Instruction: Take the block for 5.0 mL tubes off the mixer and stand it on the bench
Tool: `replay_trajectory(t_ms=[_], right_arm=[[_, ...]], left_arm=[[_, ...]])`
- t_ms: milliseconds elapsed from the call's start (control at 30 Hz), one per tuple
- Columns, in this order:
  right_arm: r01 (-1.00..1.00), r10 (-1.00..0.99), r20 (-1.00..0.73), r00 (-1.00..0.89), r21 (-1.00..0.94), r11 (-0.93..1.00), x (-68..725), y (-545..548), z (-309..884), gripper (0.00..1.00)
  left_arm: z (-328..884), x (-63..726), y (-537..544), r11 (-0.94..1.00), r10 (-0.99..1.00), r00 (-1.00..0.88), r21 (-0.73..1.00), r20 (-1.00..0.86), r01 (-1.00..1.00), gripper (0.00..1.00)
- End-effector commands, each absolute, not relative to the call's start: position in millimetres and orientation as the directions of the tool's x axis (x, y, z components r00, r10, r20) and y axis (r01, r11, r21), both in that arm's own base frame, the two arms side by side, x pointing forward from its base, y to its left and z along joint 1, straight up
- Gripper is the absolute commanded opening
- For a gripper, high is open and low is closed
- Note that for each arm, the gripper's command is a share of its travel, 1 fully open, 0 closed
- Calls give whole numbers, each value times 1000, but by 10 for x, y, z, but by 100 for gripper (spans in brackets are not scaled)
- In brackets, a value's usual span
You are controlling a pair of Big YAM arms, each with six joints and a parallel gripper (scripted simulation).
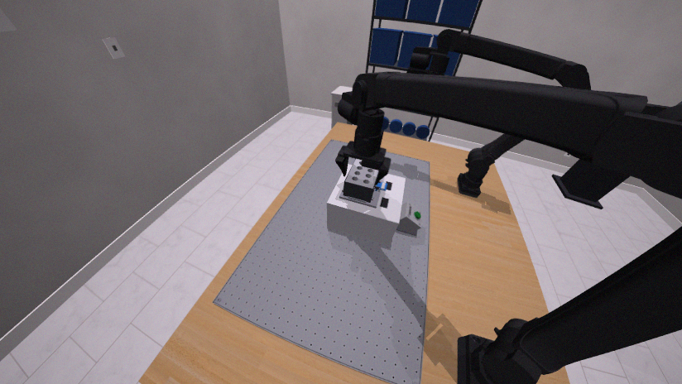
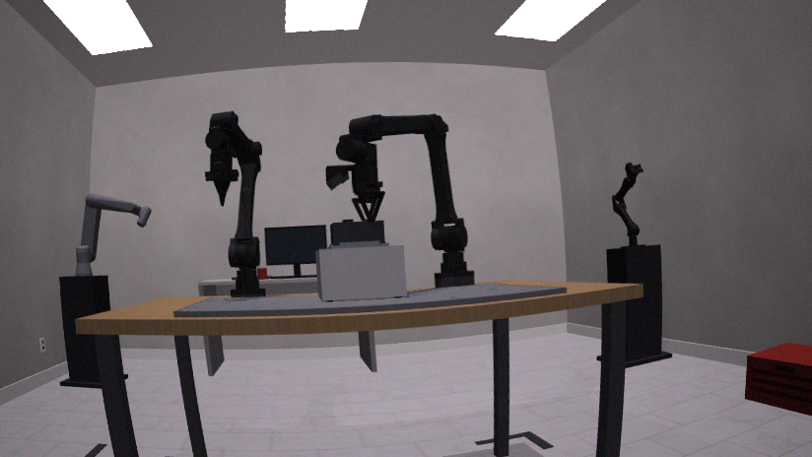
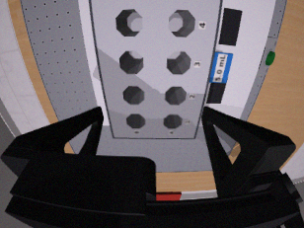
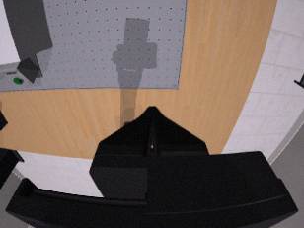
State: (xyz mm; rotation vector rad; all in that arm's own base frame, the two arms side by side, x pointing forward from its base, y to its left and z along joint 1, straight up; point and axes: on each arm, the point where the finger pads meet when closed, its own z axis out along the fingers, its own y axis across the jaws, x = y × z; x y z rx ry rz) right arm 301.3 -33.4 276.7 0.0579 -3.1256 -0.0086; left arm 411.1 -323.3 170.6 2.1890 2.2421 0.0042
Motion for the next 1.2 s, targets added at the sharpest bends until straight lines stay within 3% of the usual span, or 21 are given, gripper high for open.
replay_trajectory(t_ms=[0,1167], right_arm=[[-41,-41,-60,-997,-3,999,3139,-352,3033,0],[-38,-38,-42,-998,1,999,3145,-359,2983,0]], left_arm=[[1586,4145,-3199,24,1000,-24,-10,7,1000,100],[1605,4111,-3176,24,1000,-24,5,-4,1000,100]])
